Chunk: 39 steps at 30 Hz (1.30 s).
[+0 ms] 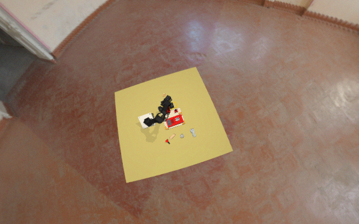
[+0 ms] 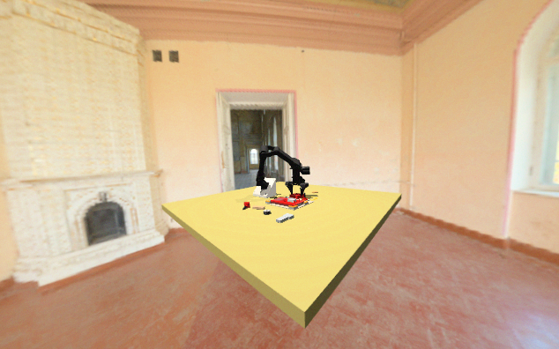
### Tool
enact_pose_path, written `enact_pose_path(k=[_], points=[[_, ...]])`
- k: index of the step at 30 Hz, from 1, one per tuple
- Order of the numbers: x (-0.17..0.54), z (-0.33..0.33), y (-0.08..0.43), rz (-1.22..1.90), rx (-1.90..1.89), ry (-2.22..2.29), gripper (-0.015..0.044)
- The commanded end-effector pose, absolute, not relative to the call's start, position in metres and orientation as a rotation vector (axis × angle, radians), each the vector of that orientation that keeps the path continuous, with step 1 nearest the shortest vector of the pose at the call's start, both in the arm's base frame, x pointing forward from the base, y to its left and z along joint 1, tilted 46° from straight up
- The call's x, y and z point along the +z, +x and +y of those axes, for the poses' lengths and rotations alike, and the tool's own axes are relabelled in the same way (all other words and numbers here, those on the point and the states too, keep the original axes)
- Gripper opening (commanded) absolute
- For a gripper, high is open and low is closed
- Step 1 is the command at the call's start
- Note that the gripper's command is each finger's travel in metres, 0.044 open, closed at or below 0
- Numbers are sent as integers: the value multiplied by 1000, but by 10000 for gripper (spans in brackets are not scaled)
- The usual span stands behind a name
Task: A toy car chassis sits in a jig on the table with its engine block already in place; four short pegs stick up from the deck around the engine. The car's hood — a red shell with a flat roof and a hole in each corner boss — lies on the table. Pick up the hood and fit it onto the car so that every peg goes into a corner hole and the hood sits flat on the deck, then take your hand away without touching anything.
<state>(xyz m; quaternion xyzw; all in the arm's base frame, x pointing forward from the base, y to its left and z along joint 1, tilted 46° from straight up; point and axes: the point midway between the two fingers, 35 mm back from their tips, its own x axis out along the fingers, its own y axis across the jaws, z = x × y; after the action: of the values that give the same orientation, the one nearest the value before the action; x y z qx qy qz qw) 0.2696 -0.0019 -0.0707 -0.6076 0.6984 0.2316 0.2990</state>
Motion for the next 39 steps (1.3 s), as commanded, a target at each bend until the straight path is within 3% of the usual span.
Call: enact_pose_path(k=[1, 13, 17, 26, 36, 39], points=[[-73, -4, 269, 1858, 618, -1619, 440], [-77, -8, 268, 1858, 618, -1620, 440], [-75, -7, 269, 1855, 615, -1614, 335], [-75, -7, 269, 1855, 615, -1614, 275], [-67, 3, 270, 1856, 617, -1613, 12], [-60, 9, 271, 1855, 618, -1613, 0]])
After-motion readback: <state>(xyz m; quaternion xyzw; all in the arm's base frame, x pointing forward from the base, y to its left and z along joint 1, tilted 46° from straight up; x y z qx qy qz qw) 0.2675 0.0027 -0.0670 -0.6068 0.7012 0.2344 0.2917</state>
